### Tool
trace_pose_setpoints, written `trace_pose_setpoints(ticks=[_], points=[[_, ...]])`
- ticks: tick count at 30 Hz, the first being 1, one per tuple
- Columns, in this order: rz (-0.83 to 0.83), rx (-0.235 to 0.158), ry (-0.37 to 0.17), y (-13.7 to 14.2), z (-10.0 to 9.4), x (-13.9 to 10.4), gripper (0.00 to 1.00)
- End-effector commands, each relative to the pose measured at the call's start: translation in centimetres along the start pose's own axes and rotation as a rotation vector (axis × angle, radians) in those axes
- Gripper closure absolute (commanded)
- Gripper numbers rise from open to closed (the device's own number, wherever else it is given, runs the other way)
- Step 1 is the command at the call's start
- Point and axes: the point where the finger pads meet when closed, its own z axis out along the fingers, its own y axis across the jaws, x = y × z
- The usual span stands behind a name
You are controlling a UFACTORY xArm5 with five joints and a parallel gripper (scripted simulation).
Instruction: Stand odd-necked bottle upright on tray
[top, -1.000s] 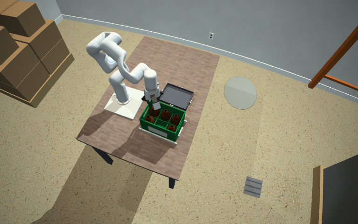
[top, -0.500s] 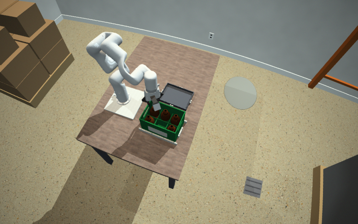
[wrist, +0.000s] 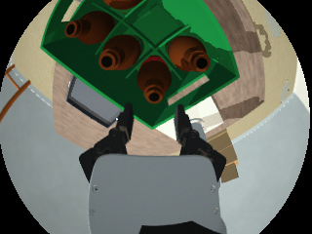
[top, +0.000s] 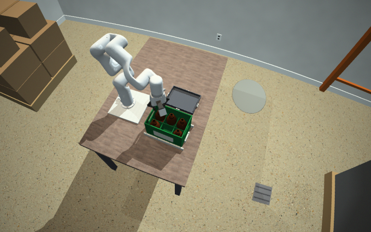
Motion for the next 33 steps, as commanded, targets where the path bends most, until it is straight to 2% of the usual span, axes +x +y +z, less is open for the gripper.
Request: trace_pose_setpoints(ticks=[1, 33], points=[[0.0, 0.002, 0.003, -0.07, 0.31, 0.09, 0.35], [0.0, 0.002, 0.003, -0.07, 1.09, 0.1, 0.35]])
